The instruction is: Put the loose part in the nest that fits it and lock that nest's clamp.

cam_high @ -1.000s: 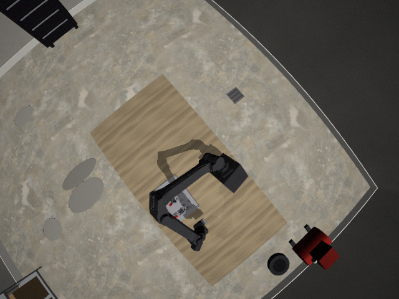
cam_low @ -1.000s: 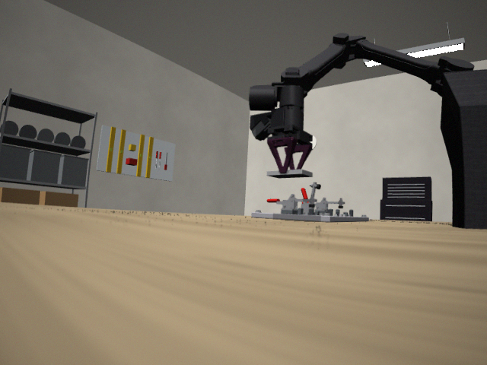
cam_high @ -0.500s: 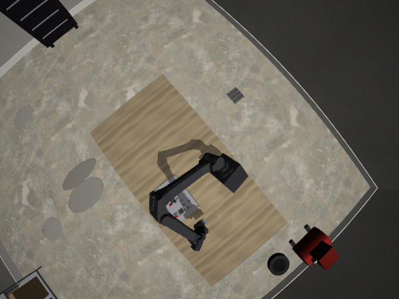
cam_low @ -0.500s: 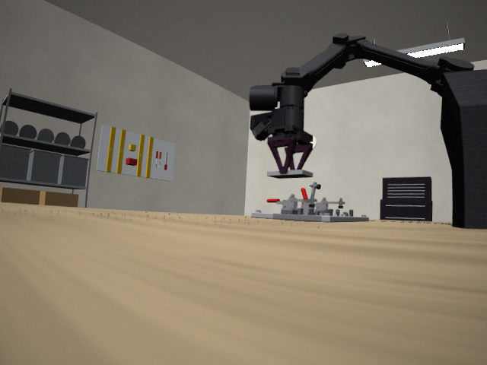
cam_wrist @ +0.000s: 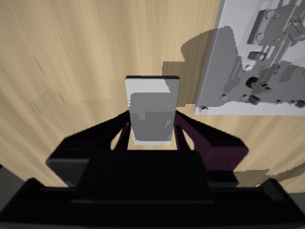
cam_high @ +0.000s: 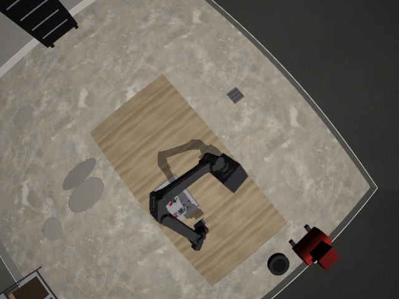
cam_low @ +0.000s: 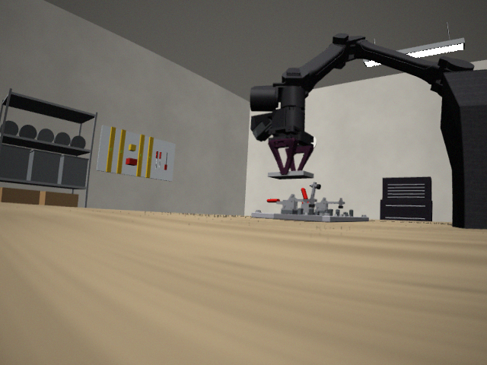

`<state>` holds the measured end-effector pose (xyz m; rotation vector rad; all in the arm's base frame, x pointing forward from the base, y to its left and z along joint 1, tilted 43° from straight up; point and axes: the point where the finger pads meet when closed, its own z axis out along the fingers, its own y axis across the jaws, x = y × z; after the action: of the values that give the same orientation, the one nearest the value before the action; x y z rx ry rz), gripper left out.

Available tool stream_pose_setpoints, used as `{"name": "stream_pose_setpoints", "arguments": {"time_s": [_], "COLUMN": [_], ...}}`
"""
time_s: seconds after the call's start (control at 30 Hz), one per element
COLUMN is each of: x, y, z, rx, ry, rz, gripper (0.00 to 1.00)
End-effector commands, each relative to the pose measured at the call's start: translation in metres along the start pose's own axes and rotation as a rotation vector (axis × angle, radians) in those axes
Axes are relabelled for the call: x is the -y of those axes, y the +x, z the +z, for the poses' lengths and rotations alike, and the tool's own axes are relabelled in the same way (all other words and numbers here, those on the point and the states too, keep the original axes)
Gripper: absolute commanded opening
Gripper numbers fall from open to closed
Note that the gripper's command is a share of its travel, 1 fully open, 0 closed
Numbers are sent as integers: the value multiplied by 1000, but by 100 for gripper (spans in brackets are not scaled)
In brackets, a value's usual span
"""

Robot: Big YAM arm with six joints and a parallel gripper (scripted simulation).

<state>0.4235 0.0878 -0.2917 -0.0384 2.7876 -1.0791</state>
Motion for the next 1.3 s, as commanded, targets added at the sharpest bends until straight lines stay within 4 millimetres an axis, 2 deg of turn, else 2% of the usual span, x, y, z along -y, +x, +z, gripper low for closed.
{"name": "stream_pose_setpoints", "arguments": {"time_s": [0.0, 0.2, 1.27], "x": [1, 3, 2], "y": [2, 7, 8], "z": [14, 16, 18], "rx": [-11, -17, -16], "ry": [4, 8, 7], "rz": [4, -2, 0], "gripper": [0, 0, 0]}}
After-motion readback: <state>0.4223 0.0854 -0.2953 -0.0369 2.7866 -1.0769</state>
